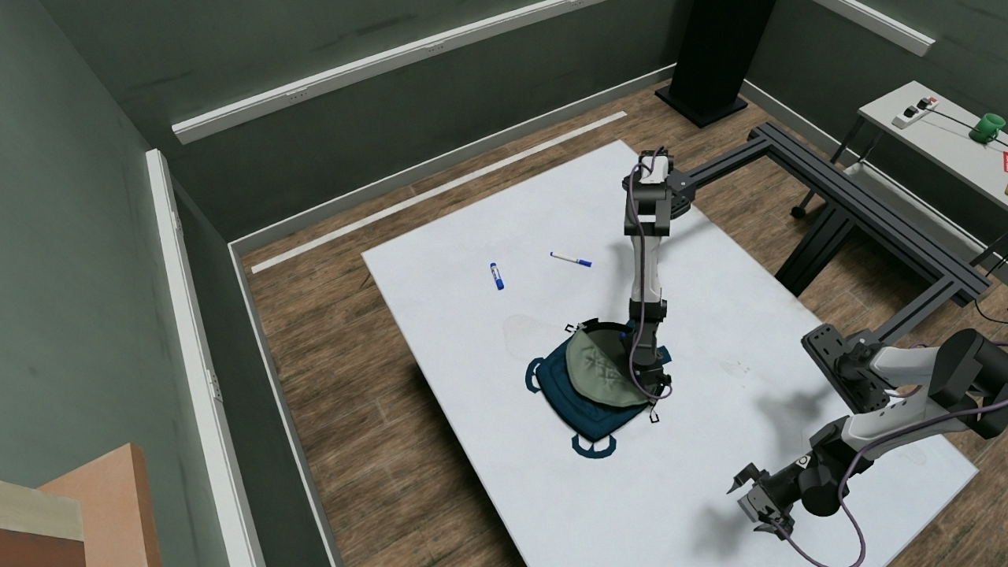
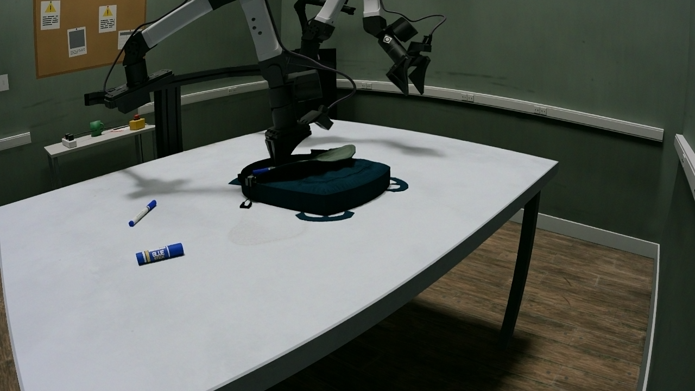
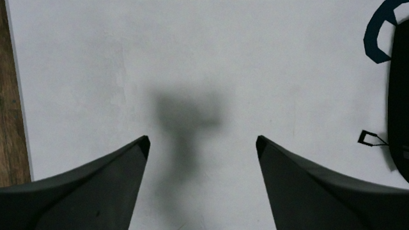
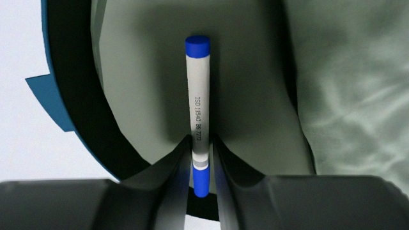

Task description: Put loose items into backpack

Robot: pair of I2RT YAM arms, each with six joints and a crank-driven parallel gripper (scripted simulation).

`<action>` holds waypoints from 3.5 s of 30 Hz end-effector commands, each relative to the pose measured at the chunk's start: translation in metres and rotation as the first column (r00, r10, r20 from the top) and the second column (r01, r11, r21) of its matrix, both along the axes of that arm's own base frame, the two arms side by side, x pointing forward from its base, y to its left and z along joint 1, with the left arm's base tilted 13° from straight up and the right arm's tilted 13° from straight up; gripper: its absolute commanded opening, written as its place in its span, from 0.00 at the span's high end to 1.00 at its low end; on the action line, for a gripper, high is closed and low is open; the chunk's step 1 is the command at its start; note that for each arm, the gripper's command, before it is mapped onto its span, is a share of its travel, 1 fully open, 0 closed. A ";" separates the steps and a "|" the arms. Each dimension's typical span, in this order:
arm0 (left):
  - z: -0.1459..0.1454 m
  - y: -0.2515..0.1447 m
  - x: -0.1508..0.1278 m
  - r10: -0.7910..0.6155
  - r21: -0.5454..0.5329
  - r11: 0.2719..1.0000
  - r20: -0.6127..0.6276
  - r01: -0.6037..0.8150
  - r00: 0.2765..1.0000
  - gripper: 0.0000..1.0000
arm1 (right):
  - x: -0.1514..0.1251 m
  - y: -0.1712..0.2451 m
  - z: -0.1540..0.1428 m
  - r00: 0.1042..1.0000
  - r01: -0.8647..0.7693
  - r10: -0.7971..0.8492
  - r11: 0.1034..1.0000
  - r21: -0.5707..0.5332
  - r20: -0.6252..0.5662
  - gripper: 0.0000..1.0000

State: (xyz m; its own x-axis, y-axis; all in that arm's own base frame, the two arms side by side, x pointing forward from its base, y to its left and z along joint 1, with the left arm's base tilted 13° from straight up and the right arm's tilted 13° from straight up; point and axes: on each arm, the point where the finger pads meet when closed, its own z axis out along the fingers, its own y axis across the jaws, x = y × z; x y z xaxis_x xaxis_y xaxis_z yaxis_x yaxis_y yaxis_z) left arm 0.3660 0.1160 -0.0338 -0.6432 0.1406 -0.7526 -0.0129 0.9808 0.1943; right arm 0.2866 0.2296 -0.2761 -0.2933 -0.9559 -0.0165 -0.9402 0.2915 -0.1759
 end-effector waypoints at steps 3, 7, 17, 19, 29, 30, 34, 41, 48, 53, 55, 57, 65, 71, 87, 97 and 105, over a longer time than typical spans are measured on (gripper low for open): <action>0.004 -0.001 0.004 -0.005 0.002 1.000 0.014 0.005 1.000 0.10 | 0.003 0.006 0.003 1.000 -0.006 0.006 1.000 0.012 0.009 0.83; 0.004 -0.001 0.004 -0.005 0.002 1.000 0.014 0.005 1.000 0.10 | 0.003 0.006 0.003 1.000 -0.006 0.006 1.000 0.012 0.009 0.83; 0.004 -0.001 0.004 -0.005 0.002 1.000 0.014 0.005 1.000 0.10 | 0.003 0.006 0.003 1.000 -0.006 0.006 1.000 0.012 0.009 0.86; 0.004 -0.001 0.004 -0.005 0.002 1.000 0.014 0.005 1.000 0.10 | 0.003 0.006 0.003 1.000 -0.006 0.006 1.000 0.012 0.009 0.86; 0.004 -0.001 0.004 -0.005 0.002 1.000 0.014 0.005 1.000 0.10 | 0.003 0.006 0.003 1.000 -0.006 0.006 1.000 0.012 0.009 0.71; 0.004 -0.001 0.004 -0.005 0.002 1.000 0.014 0.005 1.000 0.10 | 0.003 0.006 0.003 1.000 -0.006 0.006 1.000 0.012 0.009 0.71; 0.004 -0.001 0.004 -0.005 0.002 1.000 0.014 0.005 1.000 0.10 | 0.001 0.011 0.018 1.000 -0.010 0.009 1.000 0.016 0.014 0.71; 0.004 -0.001 0.004 -0.005 0.002 1.000 0.014 0.005 1.000 0.10 | 0.001 0.015 0.030 1.000 -0.009 0.009 1.000 0.018 0.018 0.71; 0.004 -0.001 0.004 -0.005 0.002 1.000 0.014 0.005 1.000 0.10 | 0.003 0.016 0.035 1.000 -0.007 0.007 1.000 0.020 0.021 0.71; 0.004 -0.001 0.004 -0.005 0.002 1.000 0.014 0.005 1.000 0.10 | 0.000 0.018 0.042 1.000 -0.009 0.009 1.000 0.018 0.020 0.71; 0.004 -0.001 0.004 -0.005 0.002 1.000 0.014 0.005 1.000 0.10 | 0.006 0.023 0.045 1.000 -0.005 0.004 1.000 0.029 0.030 0.71; 0.004 -0.001 0.004 -0.005 0.002 1.000 0.014 0.005 1.000 0.10 | 0.000 0.012 0.032 1.000 -0.006 0.006 1.000 0.011 0.008 0.25; 0.004 -0.001 0.004 -0.005 0.002 1.000 0.014 0.005 1.000 0.10 | 0.000 0.012 0.032 1.000 -0.006 0.006 1.000 0.010 0.008 0.25; 0.004 -0.001 0.004 -0.005 0.002 1.000 0.014 0.005 1.000 0.10 | 0.000 0.013 0.032 1.000 -0.006 0.006 1.000 0.010 0.008 0.25; 0.004 -0.001 0.004 -0.005 0.002 1.000 0.014 0.005 1.000 0.10 | -0.011 0.016 0.087 1.000 -0.009 0.009 1.000 0.009 0.012 0.25; 0.004 -0.001 0.004 -0.005 0.002 1.000 0.014 0.005 1.000 0.10 | -0.017 0.016 0.116 1.000 -0.008 0.008 1.000 0.009 0.012 0.25; 0.004 -0.001 0.004 -0.005 0.002 1.000 0.014 0.005 1.000 0.10 | -0.009 0.001 0.123 0.991 0.110 -0.113 0.993 0.044 0.068 0.57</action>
State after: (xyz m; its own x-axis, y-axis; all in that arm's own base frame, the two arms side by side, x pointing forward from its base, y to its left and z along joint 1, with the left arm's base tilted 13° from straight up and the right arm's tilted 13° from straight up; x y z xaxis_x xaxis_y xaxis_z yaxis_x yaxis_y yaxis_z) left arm 0.3660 0.1160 -0.0338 -0.6432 0.1406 -0.7526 -0.0129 0.9808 0.1943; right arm 0.2684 0.2351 -0.1694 -0.3111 -0.9501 -0.0220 -0.9334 0.3098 -0.1810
